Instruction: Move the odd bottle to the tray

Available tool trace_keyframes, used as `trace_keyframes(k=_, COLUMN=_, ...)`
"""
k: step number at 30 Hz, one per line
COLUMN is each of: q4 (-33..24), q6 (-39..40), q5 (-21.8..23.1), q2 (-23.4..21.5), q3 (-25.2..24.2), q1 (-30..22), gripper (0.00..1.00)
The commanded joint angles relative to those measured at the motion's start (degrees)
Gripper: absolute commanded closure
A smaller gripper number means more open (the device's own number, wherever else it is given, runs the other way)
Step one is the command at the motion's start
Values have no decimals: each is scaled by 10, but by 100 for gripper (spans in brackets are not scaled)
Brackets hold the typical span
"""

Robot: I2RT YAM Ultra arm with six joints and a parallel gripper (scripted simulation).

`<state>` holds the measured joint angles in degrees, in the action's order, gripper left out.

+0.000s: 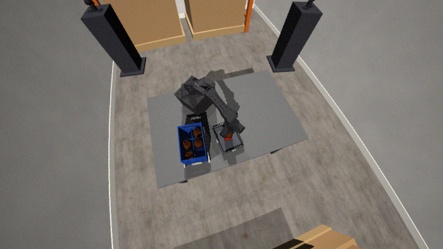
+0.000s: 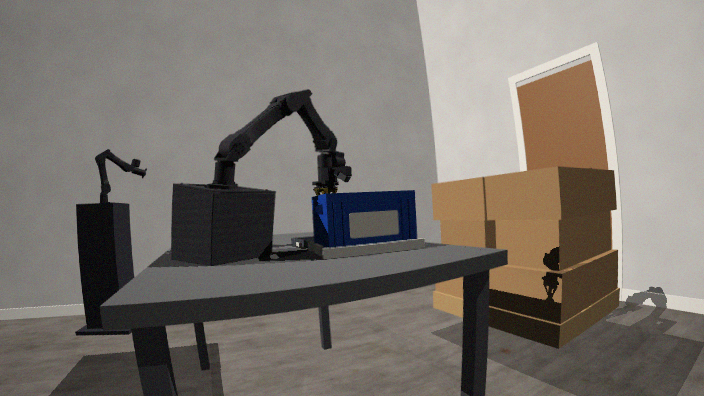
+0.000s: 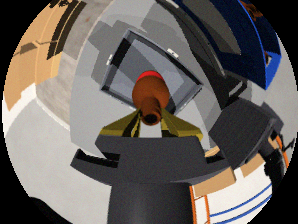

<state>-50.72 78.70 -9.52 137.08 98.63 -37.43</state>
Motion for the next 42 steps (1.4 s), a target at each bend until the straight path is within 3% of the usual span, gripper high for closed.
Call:
trace_keyframes(k=1, q4=9, q6=-3, q5=-4, q2=-11, q3=0, q1=2, gripper=100)
trace_keyframes(k=27, q4=9, q6=-3, q5=-4, q2=-11, q3=0, q1=2, gripper=100)
trace_keyframes(k=28, q4=9, q6=-3, q5=-4, q2=-11, q3=0, q1=2, gripper=0)
trace_keyframes(k=42, q4=6, q6=-3, q5=-4, q2=-11, q3=0, q1=2, gripper=0)
